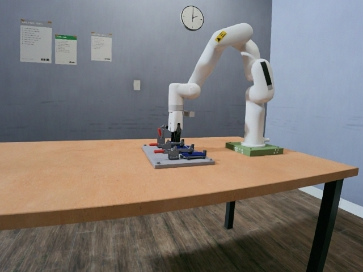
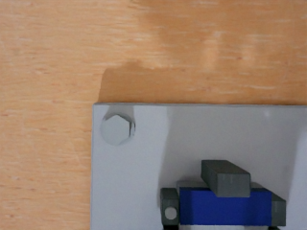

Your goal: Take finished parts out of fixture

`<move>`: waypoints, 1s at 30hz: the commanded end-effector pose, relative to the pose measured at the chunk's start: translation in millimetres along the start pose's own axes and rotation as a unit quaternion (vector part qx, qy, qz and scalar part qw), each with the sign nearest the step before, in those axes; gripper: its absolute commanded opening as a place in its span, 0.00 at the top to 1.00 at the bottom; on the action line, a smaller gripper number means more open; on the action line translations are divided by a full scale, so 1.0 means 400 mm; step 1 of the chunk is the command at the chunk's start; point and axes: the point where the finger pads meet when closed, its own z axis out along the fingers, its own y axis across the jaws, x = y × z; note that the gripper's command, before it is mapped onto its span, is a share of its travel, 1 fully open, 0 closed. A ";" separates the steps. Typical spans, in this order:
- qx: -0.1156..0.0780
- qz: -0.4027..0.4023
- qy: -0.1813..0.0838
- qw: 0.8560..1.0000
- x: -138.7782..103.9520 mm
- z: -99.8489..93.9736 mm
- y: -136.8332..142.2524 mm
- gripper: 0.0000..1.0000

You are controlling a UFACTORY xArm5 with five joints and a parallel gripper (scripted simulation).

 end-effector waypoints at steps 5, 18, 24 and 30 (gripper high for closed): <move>0.000 0.000 -0.002 1.000 -0.003 -0.006 -0.001 1.00; 0.000 0.000 -0.002 1.000 -0.003 -0.024 -0.001 1.00; 0.000 0.000 -0.002 1.000 -0.003 -0.039 -0.001 1.00; 0.000 0.000 -0.002 1.000 -0.003 -0.051 -0.001 1.00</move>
